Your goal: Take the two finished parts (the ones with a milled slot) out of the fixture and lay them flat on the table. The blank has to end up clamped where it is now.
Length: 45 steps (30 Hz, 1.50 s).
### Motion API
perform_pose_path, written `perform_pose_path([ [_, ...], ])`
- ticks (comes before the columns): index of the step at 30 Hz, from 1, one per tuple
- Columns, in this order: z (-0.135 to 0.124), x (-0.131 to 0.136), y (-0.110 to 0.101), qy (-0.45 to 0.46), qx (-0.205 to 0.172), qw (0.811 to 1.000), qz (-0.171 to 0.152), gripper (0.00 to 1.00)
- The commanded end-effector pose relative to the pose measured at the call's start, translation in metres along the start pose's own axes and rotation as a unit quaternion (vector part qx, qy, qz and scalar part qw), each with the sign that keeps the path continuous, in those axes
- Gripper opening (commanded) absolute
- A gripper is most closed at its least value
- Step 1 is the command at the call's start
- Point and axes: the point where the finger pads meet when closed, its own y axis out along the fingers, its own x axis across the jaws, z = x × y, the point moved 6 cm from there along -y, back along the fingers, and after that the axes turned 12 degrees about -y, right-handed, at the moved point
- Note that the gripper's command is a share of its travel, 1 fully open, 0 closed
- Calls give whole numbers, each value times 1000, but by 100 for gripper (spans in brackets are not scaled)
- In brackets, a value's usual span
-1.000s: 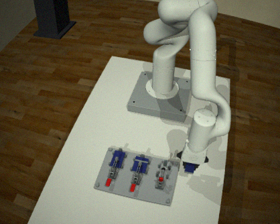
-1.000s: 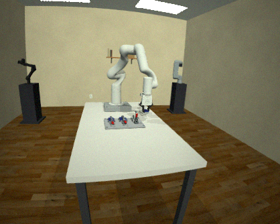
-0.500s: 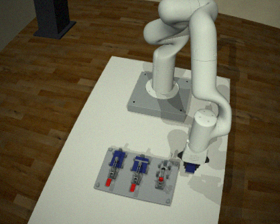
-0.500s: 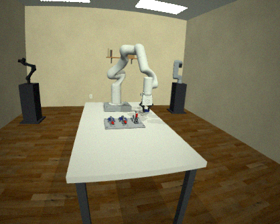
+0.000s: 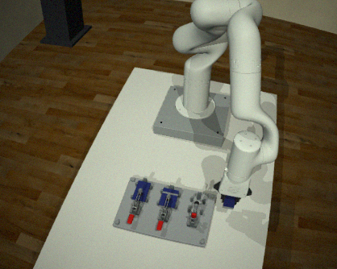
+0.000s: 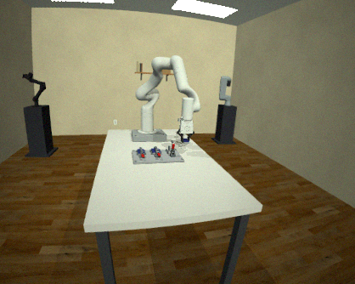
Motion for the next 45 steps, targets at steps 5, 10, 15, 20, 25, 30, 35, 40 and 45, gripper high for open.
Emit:
perform_pose_path([
  [5,-1,0,2,0,-1,1000,0,0],
  [10,-1,0,6,0,-1,1000,0,0],
  [15,-1,0,15,0,-1,1000,0,0],
  [20,-1,0,26,0,-1,1000,0,0],
  [25,-1,0,34,0,-1,1000,0,0],
  [30,-1,0,47,0,-1,1000,0,0],
  [35,-1,0,59,0,-1,1000,0,0],
  [40,-1,0,65,0,-1,1000,0,0],
  [45,-1,0,74,0,-1,1000,0,0],
])
